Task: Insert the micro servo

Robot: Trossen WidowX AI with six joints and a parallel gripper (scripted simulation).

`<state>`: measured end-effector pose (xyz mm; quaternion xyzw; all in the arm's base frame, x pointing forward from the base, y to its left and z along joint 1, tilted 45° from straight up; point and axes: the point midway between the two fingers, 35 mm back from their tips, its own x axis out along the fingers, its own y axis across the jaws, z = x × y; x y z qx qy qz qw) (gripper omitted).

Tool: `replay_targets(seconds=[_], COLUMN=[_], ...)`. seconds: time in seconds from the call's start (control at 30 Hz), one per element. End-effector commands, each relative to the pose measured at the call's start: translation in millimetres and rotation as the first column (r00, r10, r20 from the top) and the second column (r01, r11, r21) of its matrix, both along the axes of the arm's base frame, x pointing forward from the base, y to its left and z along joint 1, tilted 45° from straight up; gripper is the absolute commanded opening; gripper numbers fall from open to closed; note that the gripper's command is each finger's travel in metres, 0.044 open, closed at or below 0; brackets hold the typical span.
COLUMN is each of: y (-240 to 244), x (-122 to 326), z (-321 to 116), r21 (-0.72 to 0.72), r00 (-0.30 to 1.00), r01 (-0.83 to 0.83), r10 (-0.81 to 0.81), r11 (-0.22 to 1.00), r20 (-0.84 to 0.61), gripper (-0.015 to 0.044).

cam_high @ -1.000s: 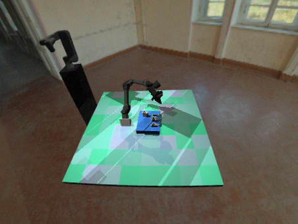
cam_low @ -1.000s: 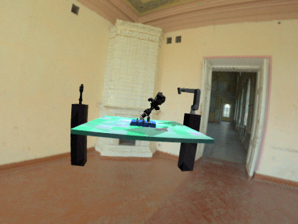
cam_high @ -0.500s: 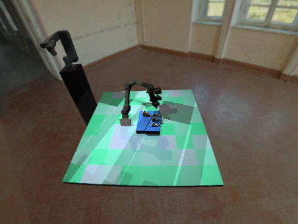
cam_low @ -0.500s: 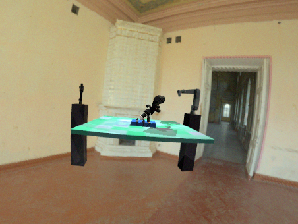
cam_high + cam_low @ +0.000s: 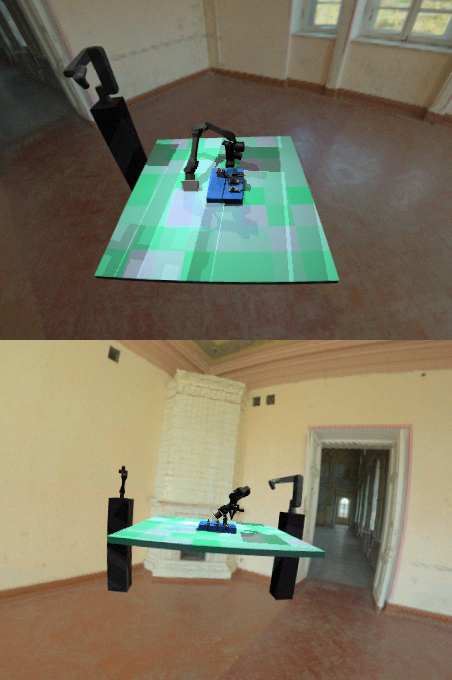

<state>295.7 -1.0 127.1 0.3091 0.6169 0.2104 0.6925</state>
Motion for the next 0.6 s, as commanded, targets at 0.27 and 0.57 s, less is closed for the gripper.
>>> replay_targets(seconds=[0.27, 0.57], y=[5.8, 15.1], x=[-3.0, -0.7], z=[-3.8, -13.6], r21=[0.036, 0.035], r00=[0.999, 0.999], r01=[0.014, 0.014], r10=[-0.012, -0.012], r11=[0.999, 0.999], r20=[-0.049, -0.048], gripper=[0.0, 0.0])
